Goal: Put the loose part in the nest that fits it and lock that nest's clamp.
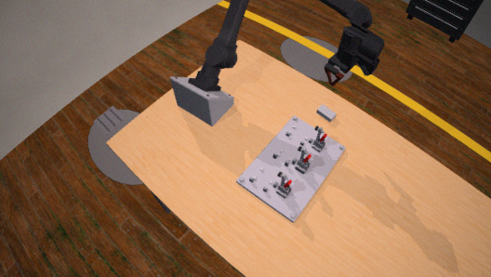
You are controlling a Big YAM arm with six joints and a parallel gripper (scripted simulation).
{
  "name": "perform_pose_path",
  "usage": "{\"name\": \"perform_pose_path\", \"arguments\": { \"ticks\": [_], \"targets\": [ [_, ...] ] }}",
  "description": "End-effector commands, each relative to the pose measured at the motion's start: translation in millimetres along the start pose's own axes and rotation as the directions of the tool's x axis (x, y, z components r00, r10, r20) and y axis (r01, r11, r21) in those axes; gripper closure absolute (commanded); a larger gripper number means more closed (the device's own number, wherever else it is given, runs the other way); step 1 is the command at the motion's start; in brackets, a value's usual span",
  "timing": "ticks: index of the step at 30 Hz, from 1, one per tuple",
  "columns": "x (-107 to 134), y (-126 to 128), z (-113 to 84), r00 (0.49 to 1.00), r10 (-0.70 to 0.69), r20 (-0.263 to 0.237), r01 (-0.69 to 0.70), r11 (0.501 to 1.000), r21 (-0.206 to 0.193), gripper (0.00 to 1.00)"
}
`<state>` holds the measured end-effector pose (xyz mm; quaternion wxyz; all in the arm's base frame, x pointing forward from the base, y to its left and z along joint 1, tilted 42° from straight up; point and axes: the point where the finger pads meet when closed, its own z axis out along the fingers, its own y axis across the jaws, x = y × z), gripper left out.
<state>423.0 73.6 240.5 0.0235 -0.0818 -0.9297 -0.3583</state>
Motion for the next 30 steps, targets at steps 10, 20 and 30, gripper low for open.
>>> {"name": "perform_pose_path", "arguments": {
  "ticks": [10,20,30],
  "targets": [
    [-1,8,7.7,1.0,-0.011,0.004,0.012,1.0,-0.003,0.08],
    [-2,4,42.6,1.0,-0.002,-0.007,0.002,1.0,-0.003,0.08],
    [-2,4,82.8,1.0,0.0,-0.008,0.0,1.0,-0.001,0.08]
  ]
}}
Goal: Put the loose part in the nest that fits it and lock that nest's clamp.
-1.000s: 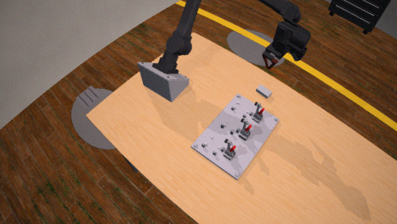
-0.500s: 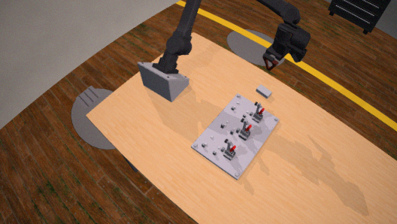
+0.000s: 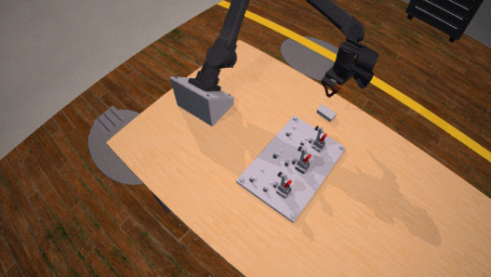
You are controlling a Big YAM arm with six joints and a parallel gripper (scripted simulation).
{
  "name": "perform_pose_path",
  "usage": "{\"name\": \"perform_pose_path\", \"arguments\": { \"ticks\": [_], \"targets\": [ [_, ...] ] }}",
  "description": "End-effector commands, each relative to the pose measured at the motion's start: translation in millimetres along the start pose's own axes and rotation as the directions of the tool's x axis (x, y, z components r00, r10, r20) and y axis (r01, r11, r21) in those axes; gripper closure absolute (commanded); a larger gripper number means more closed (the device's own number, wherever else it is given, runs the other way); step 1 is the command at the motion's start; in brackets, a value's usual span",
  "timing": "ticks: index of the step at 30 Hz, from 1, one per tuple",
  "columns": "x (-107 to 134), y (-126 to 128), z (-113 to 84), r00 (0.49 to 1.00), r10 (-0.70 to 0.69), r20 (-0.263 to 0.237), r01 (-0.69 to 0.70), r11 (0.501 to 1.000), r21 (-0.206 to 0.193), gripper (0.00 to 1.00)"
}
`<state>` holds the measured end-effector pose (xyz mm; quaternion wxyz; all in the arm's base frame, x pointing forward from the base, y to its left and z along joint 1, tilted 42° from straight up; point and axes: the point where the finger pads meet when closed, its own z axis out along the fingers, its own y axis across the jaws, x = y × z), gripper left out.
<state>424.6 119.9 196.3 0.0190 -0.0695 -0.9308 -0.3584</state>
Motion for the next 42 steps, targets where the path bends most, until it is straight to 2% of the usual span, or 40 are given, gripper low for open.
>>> {"name": "perform_pose_path", "arguments": {
  "ticks": [1,7,9,10,13,22,26,27,29,31,42],
  "targets": [
    [-2,-1,24.3,1.0,0.026,-0.008,-0.026,1.0,-0.001,0.08],
    [-1,-2,56.4,1.0,0.026,-0.007,-0.026,1.0,0.003,0.08],
    [-1,-2,56.4,1.0,0.026,-0.007,-0.026,1.0,0.003,0.08],
    [-2,1,52.7,1.0,0.02,0.013,-0.02,1.0,-0.003,0.08],
    [-1,-2,75.8,1.0,0.027,-0.007,-0.026,1.0,0.003,0.08],
    [0,-2,106.9,1.0,0.027,-0.007,-0.027,1.0,0.003,0.08],
    [-3,-3,104.2,0.999,0.031,0.008,-0.031,1.0,-0.001,0.08],
    [-4,3,98.1,1.0,0.018,0.024,-0.018,1.0,-0.009,0.08],
    [0,2,110.4,1.0,0.018,0.002,-0.018,1.0,-0.002,0.08],
    [0,-1,114.4,1.0,0.025,-0.003,-0.025,1.0,0.001,0.08],
    [-4,-5,109.5,0.999,0.032,0.008,-0.032,0.999,-0.002,0.08]
  ]
}}
